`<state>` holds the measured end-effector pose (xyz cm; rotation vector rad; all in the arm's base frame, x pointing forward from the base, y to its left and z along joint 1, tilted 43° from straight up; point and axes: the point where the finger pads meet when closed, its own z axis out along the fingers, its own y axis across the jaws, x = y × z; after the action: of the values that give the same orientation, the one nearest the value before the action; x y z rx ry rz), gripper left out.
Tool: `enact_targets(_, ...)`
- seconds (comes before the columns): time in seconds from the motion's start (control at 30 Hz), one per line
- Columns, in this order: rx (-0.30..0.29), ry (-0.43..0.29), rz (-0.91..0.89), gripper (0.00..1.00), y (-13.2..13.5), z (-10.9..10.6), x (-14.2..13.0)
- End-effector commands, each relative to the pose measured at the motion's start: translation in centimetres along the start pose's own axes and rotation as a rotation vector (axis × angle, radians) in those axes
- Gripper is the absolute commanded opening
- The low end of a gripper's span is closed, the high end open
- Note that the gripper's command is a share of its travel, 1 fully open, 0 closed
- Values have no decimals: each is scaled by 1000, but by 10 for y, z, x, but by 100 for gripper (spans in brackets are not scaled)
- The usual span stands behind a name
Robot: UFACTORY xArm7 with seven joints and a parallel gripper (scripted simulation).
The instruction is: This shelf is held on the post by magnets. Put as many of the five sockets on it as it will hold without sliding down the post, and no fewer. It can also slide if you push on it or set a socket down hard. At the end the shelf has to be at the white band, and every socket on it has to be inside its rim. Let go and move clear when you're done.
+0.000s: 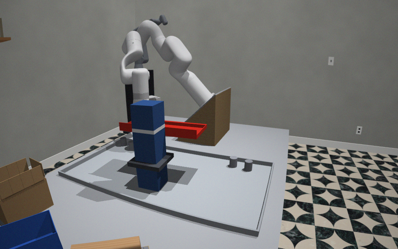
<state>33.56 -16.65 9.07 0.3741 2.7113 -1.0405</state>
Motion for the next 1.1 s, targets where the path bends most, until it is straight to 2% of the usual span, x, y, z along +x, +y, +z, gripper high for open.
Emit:
enact_targets(0.0,0,-5,0,61,1,9,-2)
enact_targets(0.43,0,-5,0,61,1,14,-2)
enact_targets(0.77,0,-5,0,61,1,39,-3)
enact_targets(1.07,0,-5,0,61,1,42,-3)
